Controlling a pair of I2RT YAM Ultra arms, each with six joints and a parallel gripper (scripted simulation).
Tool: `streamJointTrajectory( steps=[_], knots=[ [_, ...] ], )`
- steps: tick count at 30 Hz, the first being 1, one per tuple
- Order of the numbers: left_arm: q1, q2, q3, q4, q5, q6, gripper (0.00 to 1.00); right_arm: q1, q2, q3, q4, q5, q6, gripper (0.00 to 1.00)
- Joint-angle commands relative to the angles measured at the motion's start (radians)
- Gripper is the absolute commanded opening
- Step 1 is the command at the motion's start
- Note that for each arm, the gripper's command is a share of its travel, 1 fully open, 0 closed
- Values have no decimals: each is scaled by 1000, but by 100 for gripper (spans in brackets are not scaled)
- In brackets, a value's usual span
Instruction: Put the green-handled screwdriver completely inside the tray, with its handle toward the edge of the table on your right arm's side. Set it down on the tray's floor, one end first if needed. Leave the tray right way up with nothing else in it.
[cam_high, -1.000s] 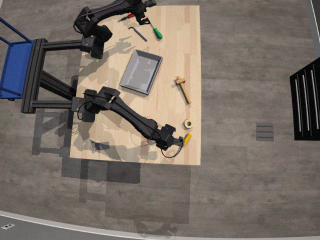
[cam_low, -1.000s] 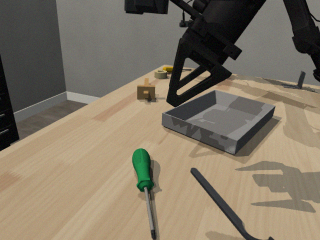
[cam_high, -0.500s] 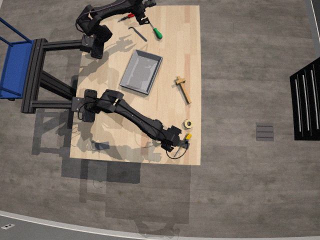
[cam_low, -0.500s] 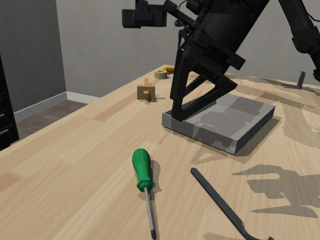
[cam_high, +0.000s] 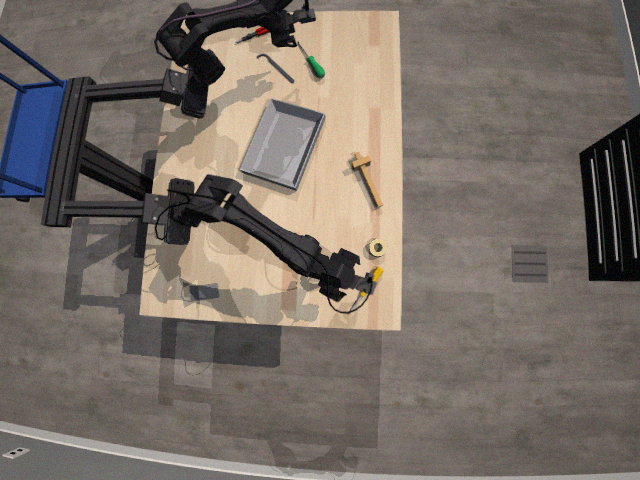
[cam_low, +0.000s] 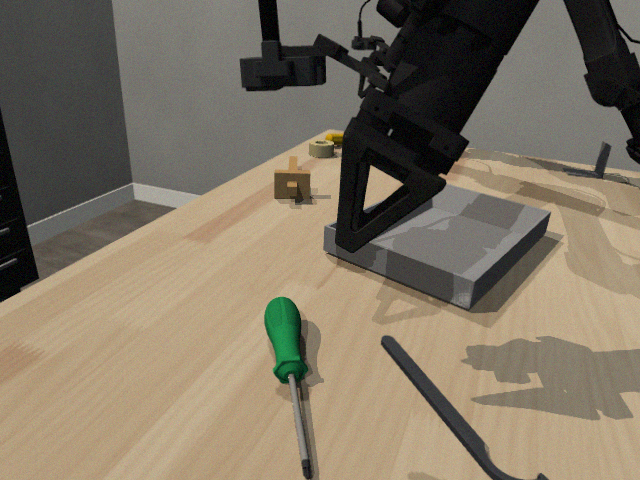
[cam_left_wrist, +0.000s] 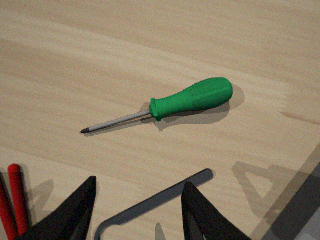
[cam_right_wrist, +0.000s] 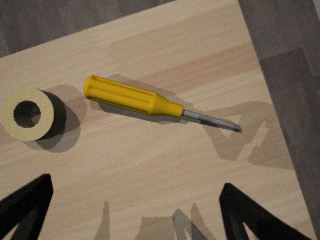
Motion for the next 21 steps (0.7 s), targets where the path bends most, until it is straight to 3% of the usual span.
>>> streamJointTrajectory(
  steps=[1, 3, 13, 21],
  knots=[
    [-31, 83, 57, -9, 6, 237, 54, 23, -114, -102, 87, 14, -55, 100],
    [-31, 83, 57, -9, 6, 237, 54, 23, -114, -102, 87, 14, -55, 100],
    [-139, 346, 239, -123, -67, 721, 54, 94, -412, -451, 223, 36, -160, 100],
    [-217, 503, 384, -221, -149, 965, 54, 166, -616, -642, 260, 74, -224, 100]
  ],
)
